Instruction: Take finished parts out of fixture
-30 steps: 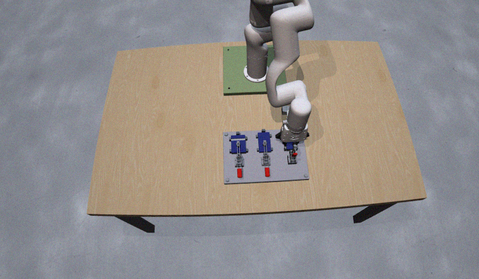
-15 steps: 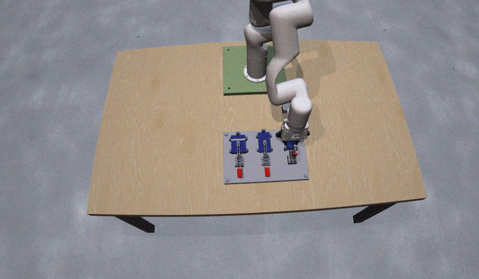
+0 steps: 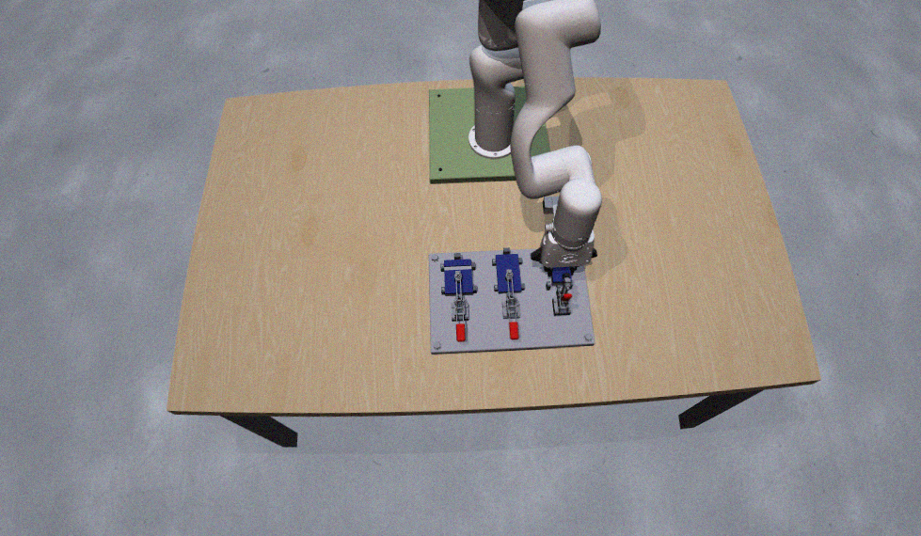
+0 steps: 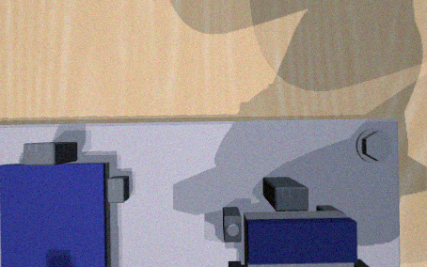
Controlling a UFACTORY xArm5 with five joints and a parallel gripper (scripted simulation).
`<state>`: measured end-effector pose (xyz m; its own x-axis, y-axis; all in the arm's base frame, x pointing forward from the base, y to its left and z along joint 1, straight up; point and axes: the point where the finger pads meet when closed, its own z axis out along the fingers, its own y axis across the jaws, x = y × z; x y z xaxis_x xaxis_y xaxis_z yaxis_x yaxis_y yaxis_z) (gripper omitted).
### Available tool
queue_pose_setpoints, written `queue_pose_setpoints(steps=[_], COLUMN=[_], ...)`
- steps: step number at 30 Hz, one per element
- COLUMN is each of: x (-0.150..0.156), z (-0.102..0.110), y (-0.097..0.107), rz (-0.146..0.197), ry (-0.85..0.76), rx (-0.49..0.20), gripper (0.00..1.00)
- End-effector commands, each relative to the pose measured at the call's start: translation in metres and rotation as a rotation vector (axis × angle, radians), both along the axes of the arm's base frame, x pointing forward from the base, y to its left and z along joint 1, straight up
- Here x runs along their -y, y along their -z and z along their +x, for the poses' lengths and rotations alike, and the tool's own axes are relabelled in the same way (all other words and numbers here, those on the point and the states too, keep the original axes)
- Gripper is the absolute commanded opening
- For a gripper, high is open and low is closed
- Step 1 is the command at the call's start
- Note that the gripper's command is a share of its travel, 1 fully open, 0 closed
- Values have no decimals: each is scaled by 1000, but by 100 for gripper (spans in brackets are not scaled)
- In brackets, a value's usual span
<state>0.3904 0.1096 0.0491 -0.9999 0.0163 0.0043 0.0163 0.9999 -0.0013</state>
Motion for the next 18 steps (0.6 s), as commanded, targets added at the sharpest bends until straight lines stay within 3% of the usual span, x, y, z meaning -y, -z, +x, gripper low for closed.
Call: queue_pose_setpoints(steps=[1, 18], x=[0, 0], z=[1, 1], y=[-3, -8], rz=[1, 1], ry=[0, 0], rx=[4, 4], gripper=[0, 0])
